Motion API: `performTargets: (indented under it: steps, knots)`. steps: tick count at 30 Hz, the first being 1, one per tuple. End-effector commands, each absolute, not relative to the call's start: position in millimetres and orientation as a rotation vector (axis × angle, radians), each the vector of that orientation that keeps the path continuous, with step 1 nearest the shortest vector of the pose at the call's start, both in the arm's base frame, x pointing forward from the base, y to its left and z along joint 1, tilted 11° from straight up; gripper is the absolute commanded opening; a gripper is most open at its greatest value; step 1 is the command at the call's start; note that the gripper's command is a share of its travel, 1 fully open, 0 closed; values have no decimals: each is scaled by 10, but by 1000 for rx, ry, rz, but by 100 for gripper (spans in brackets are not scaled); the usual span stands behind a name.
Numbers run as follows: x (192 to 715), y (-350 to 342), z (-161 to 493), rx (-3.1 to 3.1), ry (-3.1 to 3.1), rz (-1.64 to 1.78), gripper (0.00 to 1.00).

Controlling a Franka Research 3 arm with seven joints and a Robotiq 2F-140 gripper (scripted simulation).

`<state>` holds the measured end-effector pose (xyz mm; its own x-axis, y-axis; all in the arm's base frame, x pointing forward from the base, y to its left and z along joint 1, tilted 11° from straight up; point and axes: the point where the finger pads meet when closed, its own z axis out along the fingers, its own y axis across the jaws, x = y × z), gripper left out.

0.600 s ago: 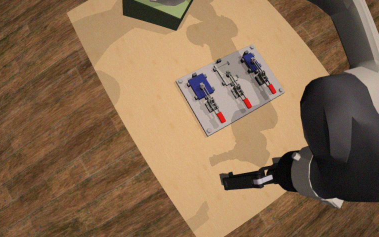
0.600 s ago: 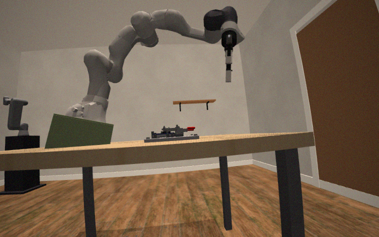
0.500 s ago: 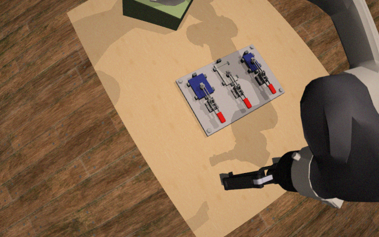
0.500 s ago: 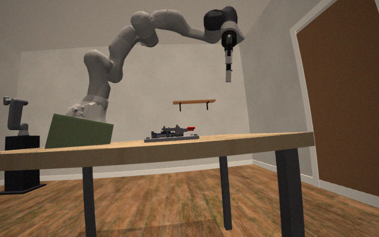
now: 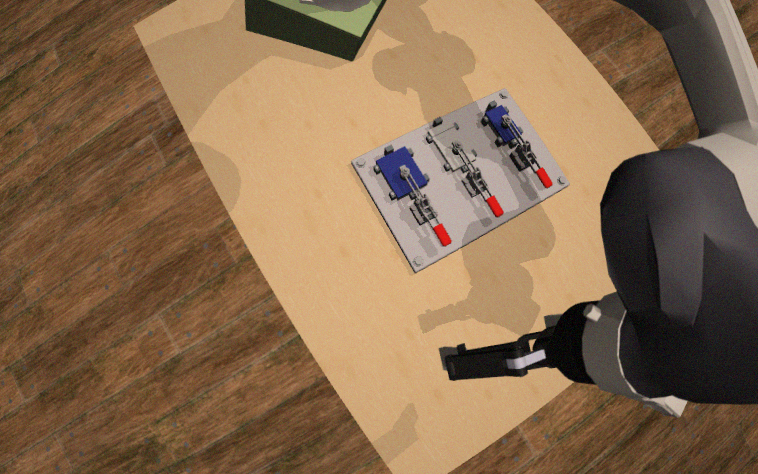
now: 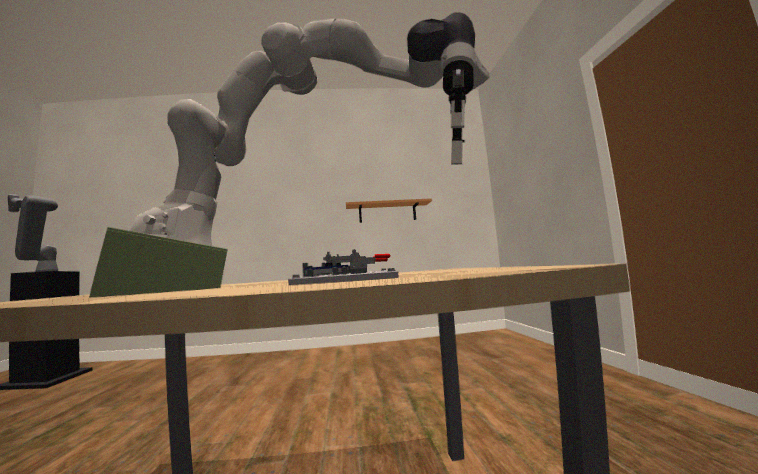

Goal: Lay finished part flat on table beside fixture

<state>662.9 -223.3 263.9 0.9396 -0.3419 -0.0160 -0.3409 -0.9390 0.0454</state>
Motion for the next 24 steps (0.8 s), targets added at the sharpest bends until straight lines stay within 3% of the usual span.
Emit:
performTargets:
  steps: [1, 16, 24]
  knots:
    - [6628, -2230, 2641, 3053, -537, -36, 100]
    - [6231, -1589, 2715, 3137, -402, 28, 100]
    - [5595, -968, 2614, 3201, -282, 97, 100]
